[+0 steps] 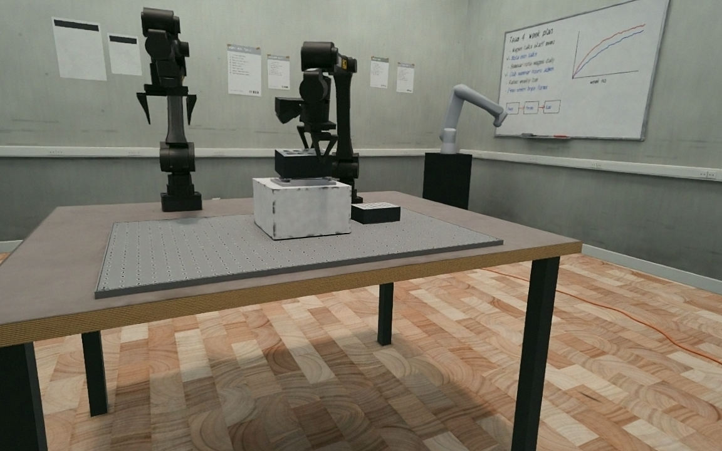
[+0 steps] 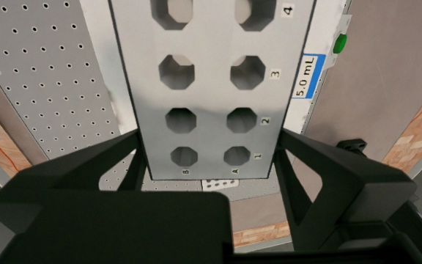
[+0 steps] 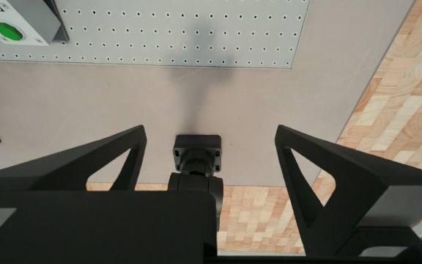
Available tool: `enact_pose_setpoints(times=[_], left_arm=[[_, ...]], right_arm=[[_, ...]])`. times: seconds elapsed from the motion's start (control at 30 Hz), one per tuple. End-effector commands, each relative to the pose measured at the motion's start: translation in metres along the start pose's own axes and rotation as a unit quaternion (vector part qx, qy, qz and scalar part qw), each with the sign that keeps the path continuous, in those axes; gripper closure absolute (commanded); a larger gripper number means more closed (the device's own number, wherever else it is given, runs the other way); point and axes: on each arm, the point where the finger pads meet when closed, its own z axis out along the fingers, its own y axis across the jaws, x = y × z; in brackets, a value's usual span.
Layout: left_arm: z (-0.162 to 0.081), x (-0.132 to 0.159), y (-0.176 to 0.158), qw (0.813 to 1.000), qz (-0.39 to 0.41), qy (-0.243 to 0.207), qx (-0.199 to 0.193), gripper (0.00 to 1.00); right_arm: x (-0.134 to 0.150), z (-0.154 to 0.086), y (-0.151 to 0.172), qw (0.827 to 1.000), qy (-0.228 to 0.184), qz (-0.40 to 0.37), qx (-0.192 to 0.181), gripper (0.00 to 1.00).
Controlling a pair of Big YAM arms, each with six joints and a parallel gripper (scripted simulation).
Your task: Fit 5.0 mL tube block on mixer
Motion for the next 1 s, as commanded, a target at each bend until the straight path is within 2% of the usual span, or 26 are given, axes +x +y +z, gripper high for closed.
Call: enact_pose_setpoints(times=[0.0,0.63,0.97], left_arm=[[-0.059,-0.014,0.002,0.998,0.009,-0.037,-0.049,1.0],[-0.06,-0.013,0.003,0.998,0.009,-0.037,-0.049,1.0],[-0.06,-0.012,0.003,0.998,0.009,-0.037,-0.049,1.0]], right_arm=[[-0.014,-0.019,0.0,1.0,-0.029,0.001,0.004,0.0],[-0.002,0.002,0.001,1.0,-0.002,0.001,0.0,0.0],[-0.009,-0.01,0.0,1.0,-0.017,0.001,0.002,0.0]])
